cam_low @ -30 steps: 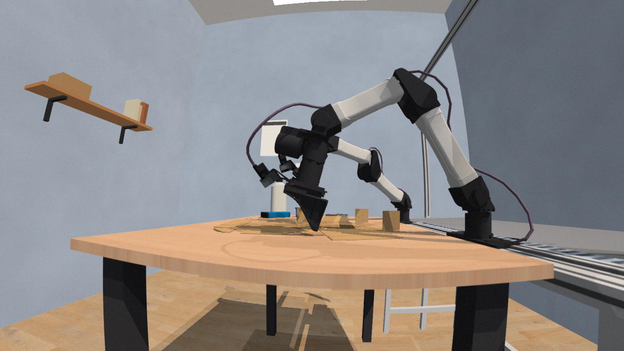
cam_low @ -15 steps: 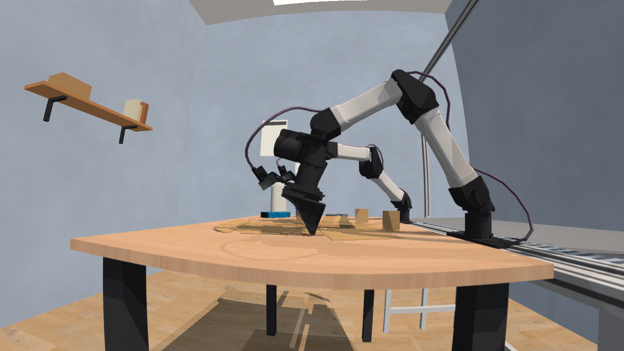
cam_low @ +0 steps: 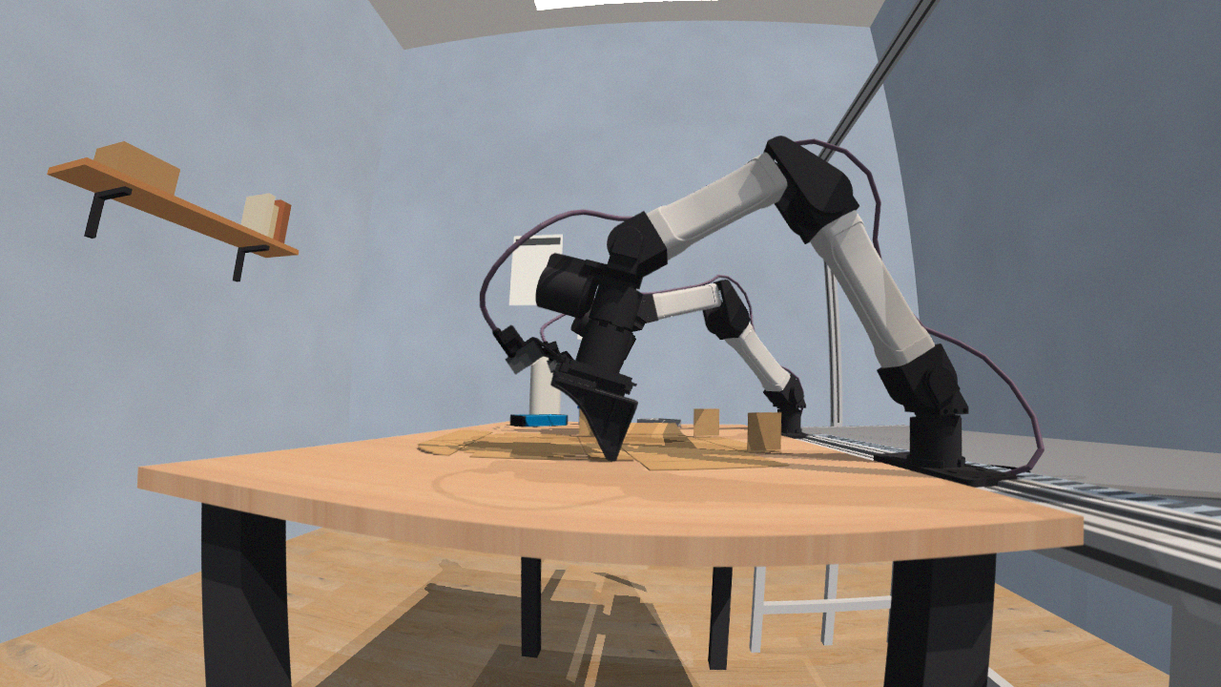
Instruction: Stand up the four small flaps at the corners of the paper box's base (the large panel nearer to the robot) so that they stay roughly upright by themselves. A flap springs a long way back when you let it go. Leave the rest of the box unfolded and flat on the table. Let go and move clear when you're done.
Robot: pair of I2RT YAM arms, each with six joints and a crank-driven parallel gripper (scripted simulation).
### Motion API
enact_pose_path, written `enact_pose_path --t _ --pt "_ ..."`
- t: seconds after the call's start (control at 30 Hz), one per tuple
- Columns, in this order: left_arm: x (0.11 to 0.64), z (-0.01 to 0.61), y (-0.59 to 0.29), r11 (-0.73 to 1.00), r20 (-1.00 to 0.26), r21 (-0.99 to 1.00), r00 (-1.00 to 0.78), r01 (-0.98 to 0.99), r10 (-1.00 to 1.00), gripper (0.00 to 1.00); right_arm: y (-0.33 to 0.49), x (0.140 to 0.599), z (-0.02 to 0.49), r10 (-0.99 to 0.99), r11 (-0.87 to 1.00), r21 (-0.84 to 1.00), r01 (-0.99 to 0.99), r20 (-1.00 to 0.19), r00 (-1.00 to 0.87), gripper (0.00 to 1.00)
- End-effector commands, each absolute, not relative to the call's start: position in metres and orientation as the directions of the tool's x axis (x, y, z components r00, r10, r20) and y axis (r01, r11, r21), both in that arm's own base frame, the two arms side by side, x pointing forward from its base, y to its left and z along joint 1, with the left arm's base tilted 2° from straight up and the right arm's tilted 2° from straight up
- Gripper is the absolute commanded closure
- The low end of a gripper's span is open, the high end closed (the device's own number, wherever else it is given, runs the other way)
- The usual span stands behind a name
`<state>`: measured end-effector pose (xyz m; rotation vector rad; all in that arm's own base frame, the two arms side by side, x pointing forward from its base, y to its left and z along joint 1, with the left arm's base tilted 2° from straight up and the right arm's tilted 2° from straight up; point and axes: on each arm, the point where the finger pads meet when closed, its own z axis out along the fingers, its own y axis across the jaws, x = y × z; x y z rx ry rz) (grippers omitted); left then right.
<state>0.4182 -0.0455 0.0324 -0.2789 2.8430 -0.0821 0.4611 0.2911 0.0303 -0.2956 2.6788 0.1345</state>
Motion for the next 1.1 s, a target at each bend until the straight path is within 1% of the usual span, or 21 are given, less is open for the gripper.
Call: enact_pose_path --t 0.0,0.03,0.13,0.23,0.33,0.47,0.5,0.57,0.87,1.07 --pt "0.423 0.023 -0.053 0.981 -0.273 -0.077 -0.942 -0.180 -0.194 0.19 0.296 0.476 0.056 -0.185 0.965 0.061 -0.254 -0.526 -0.830 0.19" --pt "0.423 0.023 -0.053 0.981 -0.271 -0.078 -0.943 -0.179 -0.194 0.19 0.299 0.474 0.056 -0.190 0.964 0.061 -0.259 -0.526 -0.829 0.19" --pt "0.422 0.022 -0.053 0.981 -0.268 -0.078 -0.944 -0.179 -0.194 0.19 0.301 0.471 0.028 -0.213 0.964 0.034 -0.263 -0.491 -0.845 0.19" --pt "0.420 0.020 -0.053 0.981 -0.265 -0.076 -0.945 -0.177 -0.191 0.19 0.305 0.476 0.029 -0.218 0.965 0.019 -0.263 -0.503 -0.836 0.19" --pt "0.416 0.017 -0.052 0.981 -0.253 -0.073 -0.947 -0.182 -0.195 0.19 0.294 0.476 0.026 -0.221 0.968 -0.003 -0.250 -0.481 -0.848 0.19" --pt "0.415 0.015 -0.051 0.981 -0.250 -0.072 -0.949 -0.182 -0.194 0.19 0.294 0.476 0.026 -0.222 0.968 -0.005 -0.250 -0.481 -0.848 0.19" --pt "0.415 0.015 -0.051 0.980 -0.249 -0.072 -0.948 -0.184 -0.197 0.19 0.295 0.478 0.042 -0.215 0.968 0.005 -0.252 -0.506 -0.836 0.19" --pt "0.415 0.015 -0.051 0.980 -0.249 -0.072 -0.948 -0.183 -0.196 0.19 0.297 0.475 0.026 -0.229 0.967 -0.010 -0.256 -0.481 -0.846 0.19" --pt "0.415 0.014 -0.047 0.978 -0.250 -0.072 -0.946 -0.196 -0.208 0.19 0.302 0.471 0.023 -0.280 0.959 -0.098 -0.267 -0.478 -0.832 0.19" --pt "0.415 0.014 -0.046 0.978 -0.249 -0.072 -0.946 -0.196 -0.208 0.19 0.294 0.476 0.022 -0.266 0.963 -0.102 -0.248 -0.478 -0.837 0.19"
